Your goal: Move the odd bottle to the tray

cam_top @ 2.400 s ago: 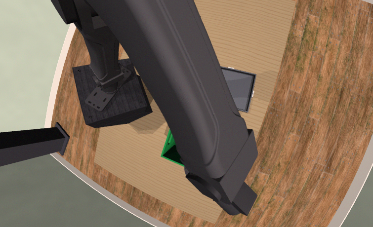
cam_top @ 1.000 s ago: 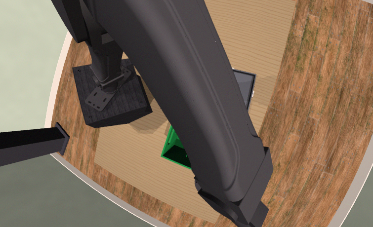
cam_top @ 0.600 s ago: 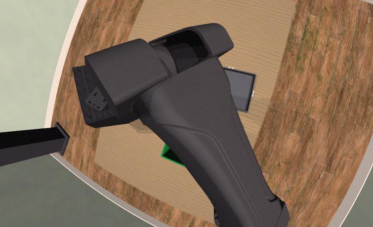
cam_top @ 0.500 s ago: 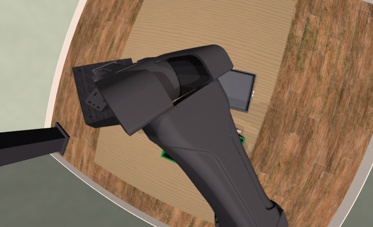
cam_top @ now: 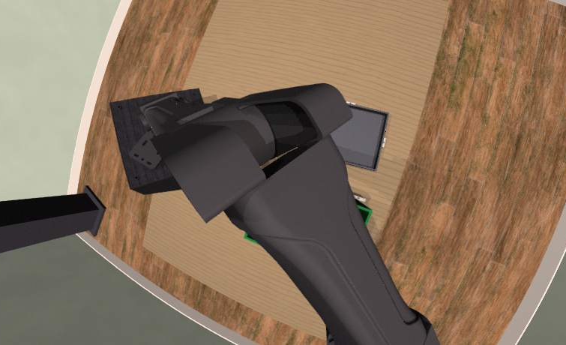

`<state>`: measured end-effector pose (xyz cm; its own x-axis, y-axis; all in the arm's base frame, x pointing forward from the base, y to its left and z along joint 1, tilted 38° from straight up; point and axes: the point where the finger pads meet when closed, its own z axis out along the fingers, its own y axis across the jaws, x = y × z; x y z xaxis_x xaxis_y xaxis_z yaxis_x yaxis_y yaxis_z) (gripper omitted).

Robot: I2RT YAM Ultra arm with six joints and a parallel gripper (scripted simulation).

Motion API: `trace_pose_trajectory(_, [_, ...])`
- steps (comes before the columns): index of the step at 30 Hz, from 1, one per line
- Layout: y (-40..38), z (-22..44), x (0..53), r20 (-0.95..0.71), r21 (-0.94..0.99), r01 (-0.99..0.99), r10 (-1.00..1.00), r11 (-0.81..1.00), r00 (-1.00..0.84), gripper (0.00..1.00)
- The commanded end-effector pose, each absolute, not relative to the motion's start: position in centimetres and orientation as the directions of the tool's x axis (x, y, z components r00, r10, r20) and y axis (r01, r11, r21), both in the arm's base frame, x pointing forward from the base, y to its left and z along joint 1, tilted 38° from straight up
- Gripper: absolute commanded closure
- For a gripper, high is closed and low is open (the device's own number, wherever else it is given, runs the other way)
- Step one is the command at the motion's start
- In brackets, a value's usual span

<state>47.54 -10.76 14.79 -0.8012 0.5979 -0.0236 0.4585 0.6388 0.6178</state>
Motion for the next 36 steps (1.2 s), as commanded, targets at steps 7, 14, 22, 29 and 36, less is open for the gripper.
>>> trace_pose_trajectory(7, [-12.2,17.3,47.2,-0.076,0.626,0.443,0.615,0.642,-0.785,0.39])
trace_pose_trajectory(14, [-12.2,17.3,47.2,-0.076,0.626,0.443,0.615,0.642,-0.784,0.39])
trace_pose_trajectory(22, [-12.2,17.3,47.2,-0.076,0.626,0.443,0.615,0.642,-0.784,0.39])
trace_pose_trajectory(29, [-12.2,17.3,47.2,-0.076,0.626,0.443,0.615,0.642,-0.784,0.39])
trace_pose_trajectory(36, [-12.2,17.3,47.2,-0.076,0.626,0.443,0.615,0.642,-0.784,0.39])
